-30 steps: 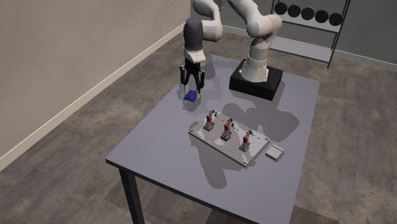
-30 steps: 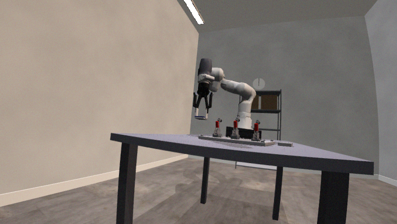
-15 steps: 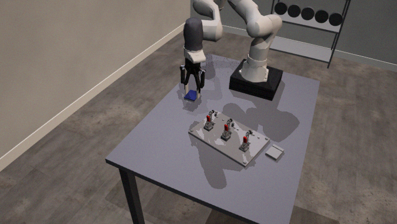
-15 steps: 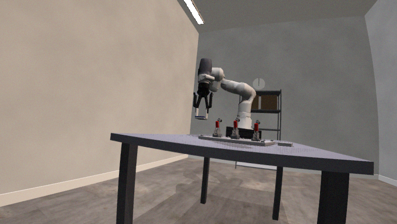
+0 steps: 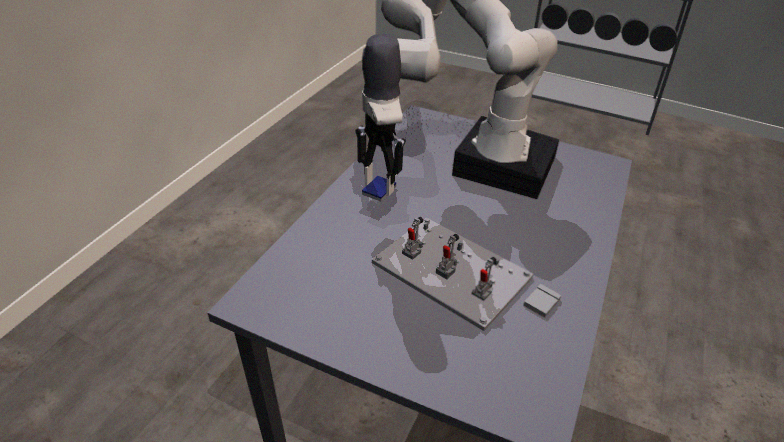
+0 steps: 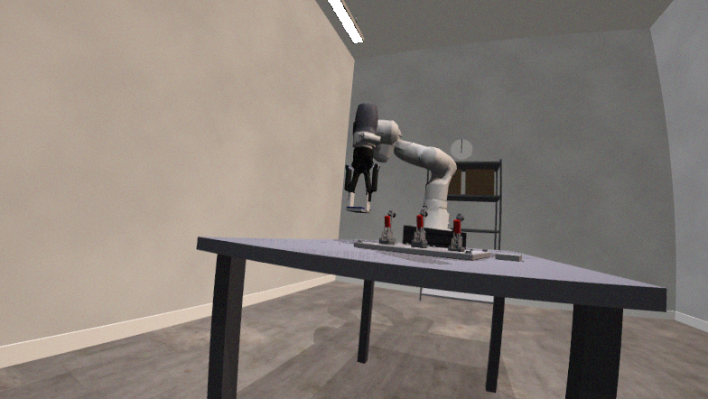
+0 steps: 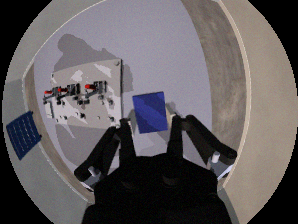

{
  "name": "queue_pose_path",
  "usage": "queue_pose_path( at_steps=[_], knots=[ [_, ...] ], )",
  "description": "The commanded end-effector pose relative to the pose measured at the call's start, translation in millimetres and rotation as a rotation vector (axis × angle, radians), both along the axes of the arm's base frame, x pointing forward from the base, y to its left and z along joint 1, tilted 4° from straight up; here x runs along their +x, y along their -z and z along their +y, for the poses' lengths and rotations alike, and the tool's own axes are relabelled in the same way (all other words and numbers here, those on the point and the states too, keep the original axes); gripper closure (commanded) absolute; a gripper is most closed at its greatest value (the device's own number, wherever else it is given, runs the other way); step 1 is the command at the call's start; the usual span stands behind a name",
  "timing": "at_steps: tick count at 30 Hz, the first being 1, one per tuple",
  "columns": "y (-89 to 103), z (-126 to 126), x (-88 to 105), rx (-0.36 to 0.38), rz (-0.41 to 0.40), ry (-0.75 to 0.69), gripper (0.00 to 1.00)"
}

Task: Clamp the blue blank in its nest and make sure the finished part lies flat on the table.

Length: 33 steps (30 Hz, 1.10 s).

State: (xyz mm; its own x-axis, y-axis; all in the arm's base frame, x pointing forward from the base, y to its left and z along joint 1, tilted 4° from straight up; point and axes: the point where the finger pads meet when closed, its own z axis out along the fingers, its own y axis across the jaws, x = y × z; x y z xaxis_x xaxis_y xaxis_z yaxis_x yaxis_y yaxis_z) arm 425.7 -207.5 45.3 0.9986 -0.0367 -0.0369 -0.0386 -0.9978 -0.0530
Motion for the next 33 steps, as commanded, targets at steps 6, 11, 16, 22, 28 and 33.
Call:
queue_pose_path(
  at_steps=[6, 11, 16, 22, 28, 33],
  knots=[
    [-0.8, 1.2, 1.6, 0.000, 0.004, 0.171, 1.00],
    [-0.7, 1.2, 1.5, 0.000, 0.004, 0.173, 1.00],
    [0.2, 1.6, -0.1, 0.000, 0.004, 0.173, 1.00],
    [2.8, 2.7, -4.3, 0.000, 0.004, 0.173, 1.00],
    [6.9, 4.5, -11.1, 0.000, 0.004, 0.173, 1.00],
    [12.0, 6.6, -19.5, 0.000, 0.004, 0.173, 1.00]
  ],
)
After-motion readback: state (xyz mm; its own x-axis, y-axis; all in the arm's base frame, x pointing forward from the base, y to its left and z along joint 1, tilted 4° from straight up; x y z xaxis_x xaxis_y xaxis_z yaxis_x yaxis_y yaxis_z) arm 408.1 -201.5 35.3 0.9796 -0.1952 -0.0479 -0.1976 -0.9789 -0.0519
